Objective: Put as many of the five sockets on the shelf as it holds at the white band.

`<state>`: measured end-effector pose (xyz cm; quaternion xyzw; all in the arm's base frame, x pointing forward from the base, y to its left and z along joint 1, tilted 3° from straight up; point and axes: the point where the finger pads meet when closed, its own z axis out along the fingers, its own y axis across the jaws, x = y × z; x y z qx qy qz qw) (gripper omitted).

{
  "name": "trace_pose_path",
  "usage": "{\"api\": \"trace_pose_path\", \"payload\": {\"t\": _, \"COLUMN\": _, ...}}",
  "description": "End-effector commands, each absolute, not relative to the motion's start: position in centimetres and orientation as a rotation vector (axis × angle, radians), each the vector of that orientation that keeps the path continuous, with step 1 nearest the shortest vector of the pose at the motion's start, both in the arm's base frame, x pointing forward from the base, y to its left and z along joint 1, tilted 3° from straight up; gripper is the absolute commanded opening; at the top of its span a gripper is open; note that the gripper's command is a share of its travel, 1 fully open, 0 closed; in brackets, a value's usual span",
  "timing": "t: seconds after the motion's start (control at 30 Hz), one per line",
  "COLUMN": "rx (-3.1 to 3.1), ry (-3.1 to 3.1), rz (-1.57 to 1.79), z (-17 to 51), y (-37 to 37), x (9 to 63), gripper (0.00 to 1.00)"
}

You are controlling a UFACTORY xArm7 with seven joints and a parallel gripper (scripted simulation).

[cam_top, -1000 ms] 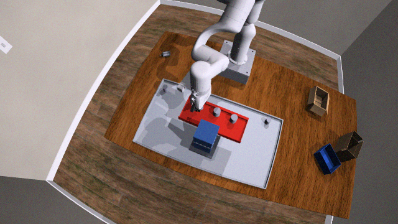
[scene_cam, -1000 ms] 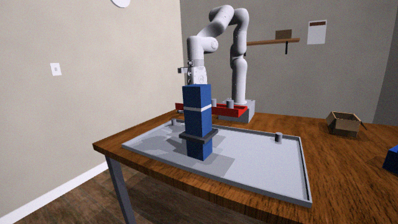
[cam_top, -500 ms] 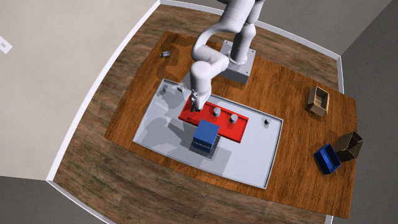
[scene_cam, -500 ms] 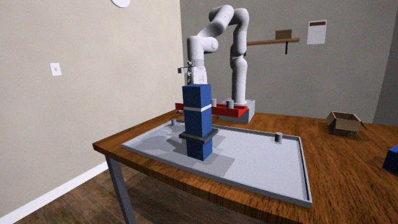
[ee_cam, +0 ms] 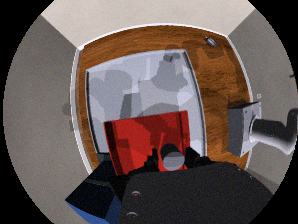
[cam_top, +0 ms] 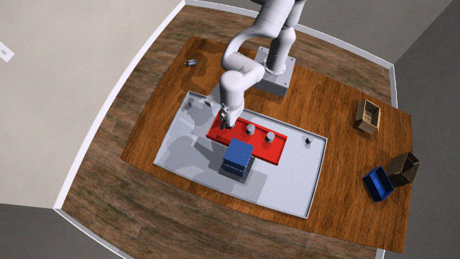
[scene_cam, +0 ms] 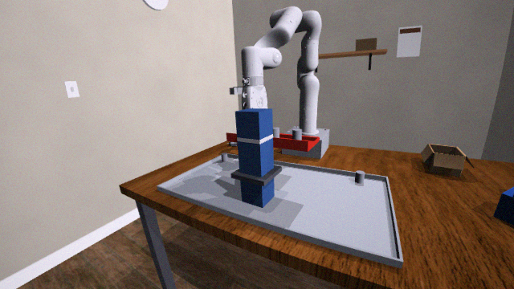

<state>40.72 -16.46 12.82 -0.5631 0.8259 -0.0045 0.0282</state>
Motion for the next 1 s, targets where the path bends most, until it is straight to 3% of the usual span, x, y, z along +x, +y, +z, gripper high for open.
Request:
{"api": "trace_pose_path", "payload": {"t": 0.0, "rx": -1.737, "ry": 2.548, "rz": -0.019, "z": 13.0, "y": -16.5, "x": 40.8, "gripper": 0.52}}
{"api": "trace_pose_path", "payload": {"t": 0.97, "rx": -1.737, "ry": 2.548, "rz": -0.019, "z": 14.3, "y": -16.6, "x": 40.8, "gripper": 0.52}}
